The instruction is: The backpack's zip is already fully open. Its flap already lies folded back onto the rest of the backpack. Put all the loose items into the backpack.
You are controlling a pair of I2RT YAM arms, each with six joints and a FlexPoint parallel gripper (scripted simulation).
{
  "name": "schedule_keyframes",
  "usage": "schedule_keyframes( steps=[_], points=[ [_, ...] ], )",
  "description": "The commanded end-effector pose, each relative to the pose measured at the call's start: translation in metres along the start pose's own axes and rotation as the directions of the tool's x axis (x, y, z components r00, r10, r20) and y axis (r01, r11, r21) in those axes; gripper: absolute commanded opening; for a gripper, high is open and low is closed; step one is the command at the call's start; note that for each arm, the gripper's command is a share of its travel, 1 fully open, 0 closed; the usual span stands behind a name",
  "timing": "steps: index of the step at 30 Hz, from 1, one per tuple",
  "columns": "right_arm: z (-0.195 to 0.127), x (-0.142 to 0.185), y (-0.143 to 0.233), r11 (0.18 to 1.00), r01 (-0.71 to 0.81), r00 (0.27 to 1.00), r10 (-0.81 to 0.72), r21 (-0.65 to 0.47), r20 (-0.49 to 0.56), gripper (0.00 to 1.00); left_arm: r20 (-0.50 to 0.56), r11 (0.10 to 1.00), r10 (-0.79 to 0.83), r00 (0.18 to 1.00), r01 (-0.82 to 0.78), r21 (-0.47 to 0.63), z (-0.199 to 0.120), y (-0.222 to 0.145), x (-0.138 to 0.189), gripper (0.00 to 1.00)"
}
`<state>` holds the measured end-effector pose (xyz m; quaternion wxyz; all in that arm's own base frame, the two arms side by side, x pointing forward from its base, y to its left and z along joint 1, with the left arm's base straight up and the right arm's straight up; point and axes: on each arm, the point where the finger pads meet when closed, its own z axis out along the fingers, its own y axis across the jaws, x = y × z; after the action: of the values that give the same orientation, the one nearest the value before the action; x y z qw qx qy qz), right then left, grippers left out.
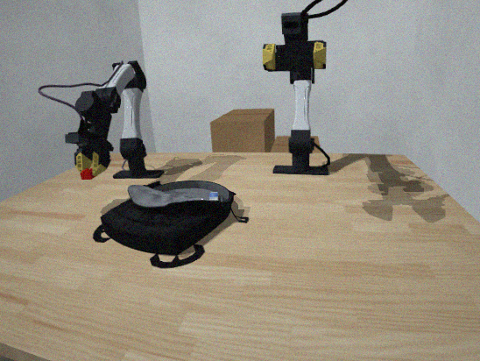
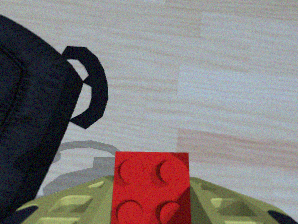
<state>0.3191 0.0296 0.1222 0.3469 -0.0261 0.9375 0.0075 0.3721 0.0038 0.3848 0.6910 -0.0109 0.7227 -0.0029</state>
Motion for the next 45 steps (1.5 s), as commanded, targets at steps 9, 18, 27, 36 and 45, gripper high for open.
schedule_keyframes(
  steps=[9,18,27,36,45],
  points=[
    [-0.04,0.023,0.083,1.0,-0.002,1.0,0.002,-0.003,0.024,0.26,0.044,1.0,0.002,0.999,-0.002,0.008,-0.002,0.0,-0.016,0.9],
    [-0.065,0.054,0.155,0.998,0.04,0.999,-0.039,-0.044,0.024,0.26,0.044,1.0,0.002,0.999,-0.002,0.008,-0.002,0.0,-0.016,0.9],
    [-0.087,0.082,0.217,0.994,0.078,0.997,-0.077,-0.075,0.024,0.26,0.044,1.0,0.002,0.999,-0.002,0.008,-0.002,0.0,-0.016,0.9],
    [-0.105,0.114,0.279,0.987,0.118,0.993,-0.116,-0.106,0.026,0.26,0.044,1.0,0.002,0.999,-0.002,0.008,-0.002,0.0,-0.016,0.9],
    [-0.099,0.117,0.285,0.985,0.078,0.996,-0.073,-0.15,0.042,0.26,0.044,1.0,0.002,0.999,-0.002,0.008,-0.002,0.0,-0.016,0.9]
  ],
)
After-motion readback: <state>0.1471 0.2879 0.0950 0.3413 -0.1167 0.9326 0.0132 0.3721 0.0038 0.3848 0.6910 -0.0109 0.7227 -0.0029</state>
